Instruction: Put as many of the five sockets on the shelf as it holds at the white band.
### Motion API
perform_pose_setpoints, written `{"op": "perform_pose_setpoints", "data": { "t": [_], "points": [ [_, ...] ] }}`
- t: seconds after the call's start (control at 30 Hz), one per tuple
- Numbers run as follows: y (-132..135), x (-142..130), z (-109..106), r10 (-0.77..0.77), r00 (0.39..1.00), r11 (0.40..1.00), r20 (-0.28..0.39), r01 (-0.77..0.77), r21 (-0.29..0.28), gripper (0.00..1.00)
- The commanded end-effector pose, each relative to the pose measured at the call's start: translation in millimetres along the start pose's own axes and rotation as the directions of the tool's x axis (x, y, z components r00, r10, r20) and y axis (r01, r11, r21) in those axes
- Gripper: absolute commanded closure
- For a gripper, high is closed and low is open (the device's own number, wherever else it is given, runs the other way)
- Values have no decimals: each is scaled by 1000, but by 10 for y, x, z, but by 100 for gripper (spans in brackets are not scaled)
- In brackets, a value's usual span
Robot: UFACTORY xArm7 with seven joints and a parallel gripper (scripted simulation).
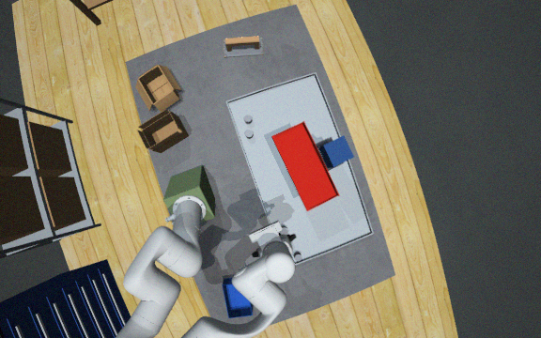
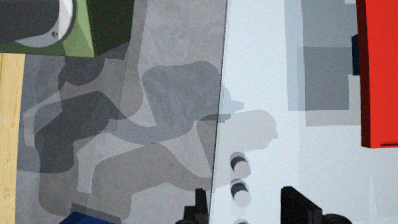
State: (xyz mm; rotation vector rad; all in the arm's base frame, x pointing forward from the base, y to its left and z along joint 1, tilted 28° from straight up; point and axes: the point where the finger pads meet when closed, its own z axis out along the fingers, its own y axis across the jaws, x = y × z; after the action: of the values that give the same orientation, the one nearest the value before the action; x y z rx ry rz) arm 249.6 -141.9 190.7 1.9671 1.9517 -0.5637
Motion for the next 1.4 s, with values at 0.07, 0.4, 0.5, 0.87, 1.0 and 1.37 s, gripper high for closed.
{"op": "perform_pose_setpoints", "data": {
  "t": [0.07, 0.4, 0.5, 0.87, 1.0, 1.37],
  "points": [
    [-258, -364, 109, -8, 1000, 1000, -11, 8, -13, 39],
    [-258, -364, 110, -8, 1000, 1000, -11, 8, -13, 39],
    [-248, -364, 129, -9, 1000, 1000, -12, 9, -14, 39],
    [36, -355, 694, -9, 1000, 1000, -13, 9, -15, 39],
    [112, -353, 847, -9, 1000, 1000, -13, 9, -15, 39],
    [367, -345, 1357, -9, 1000, 1000, -13, 9, -15, 39]
  ]
}}
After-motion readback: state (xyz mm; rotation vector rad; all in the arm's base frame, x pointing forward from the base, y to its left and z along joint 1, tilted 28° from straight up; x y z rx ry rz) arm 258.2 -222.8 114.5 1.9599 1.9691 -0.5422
